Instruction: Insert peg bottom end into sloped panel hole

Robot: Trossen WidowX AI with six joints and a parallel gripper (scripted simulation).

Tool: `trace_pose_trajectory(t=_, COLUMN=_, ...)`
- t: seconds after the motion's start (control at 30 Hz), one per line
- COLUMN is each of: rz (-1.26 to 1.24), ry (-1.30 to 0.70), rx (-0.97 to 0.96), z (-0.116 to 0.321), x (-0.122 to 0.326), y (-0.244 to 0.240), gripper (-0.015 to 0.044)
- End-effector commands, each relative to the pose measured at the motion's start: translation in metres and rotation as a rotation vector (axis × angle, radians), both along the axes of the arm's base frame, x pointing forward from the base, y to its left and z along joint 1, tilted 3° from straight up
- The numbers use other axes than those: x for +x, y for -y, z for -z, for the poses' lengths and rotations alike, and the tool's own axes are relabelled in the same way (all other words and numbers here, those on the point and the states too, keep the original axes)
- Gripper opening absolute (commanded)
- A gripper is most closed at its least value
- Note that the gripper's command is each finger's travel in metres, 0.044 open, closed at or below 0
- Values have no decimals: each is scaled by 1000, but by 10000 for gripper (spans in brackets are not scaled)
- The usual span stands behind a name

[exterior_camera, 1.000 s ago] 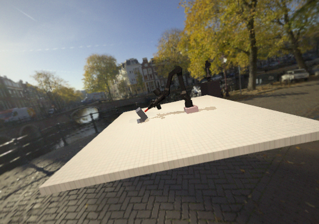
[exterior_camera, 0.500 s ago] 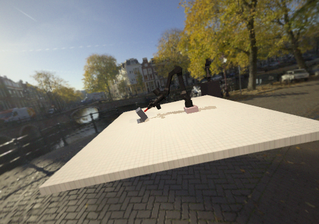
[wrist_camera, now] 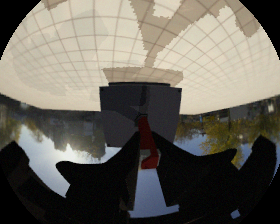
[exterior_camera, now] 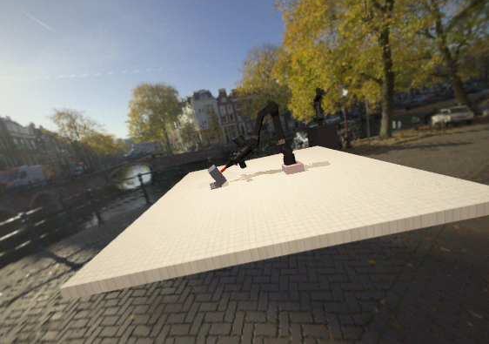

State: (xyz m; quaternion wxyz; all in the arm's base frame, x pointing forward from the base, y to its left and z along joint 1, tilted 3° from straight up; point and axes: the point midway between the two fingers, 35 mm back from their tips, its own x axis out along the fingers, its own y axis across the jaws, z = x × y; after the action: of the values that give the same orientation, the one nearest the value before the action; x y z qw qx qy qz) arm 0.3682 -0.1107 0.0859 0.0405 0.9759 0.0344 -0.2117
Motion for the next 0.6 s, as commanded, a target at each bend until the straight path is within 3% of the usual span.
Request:
trace_pose_trajectory(t=0.0, rz=4, ry=6, rx=-2, z=-1, x=3, y=2, gripper=0)
trace_pose_trajectory(t=0.57, rz=4, ry=6, rx=-2, z=-1, x=6, y=2, gripper=0)
